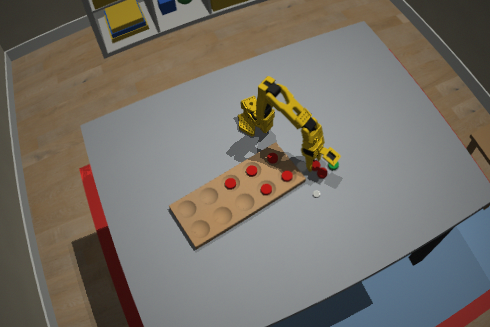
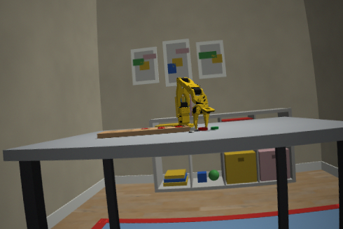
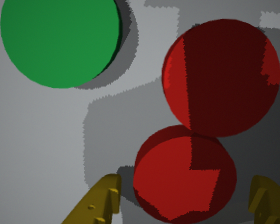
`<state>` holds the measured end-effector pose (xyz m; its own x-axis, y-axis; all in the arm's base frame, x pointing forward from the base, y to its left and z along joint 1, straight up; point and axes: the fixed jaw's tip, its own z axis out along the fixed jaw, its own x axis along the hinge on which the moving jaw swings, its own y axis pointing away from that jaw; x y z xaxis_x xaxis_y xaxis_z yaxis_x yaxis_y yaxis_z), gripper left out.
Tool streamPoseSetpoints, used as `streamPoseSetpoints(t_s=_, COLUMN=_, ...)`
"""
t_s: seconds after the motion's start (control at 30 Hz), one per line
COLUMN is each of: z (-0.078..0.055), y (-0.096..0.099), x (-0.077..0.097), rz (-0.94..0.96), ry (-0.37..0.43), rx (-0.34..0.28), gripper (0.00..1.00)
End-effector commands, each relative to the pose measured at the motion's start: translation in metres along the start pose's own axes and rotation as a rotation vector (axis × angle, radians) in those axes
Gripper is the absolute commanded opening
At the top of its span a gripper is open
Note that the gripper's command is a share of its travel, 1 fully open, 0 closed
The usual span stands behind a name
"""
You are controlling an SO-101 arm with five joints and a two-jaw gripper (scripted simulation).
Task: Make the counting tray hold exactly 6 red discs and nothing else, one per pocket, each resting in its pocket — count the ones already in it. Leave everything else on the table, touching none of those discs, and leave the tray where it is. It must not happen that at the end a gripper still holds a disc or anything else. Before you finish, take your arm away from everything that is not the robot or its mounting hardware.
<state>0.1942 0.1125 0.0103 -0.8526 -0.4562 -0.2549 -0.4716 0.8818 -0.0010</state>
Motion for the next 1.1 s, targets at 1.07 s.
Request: streamPoseSetpoints(t_s=1.07, z=-0.0094, y=0.0011, x=-0.0134, rz=-0.001, ry=-0.07, rx=-0.002, gripper=0.07)
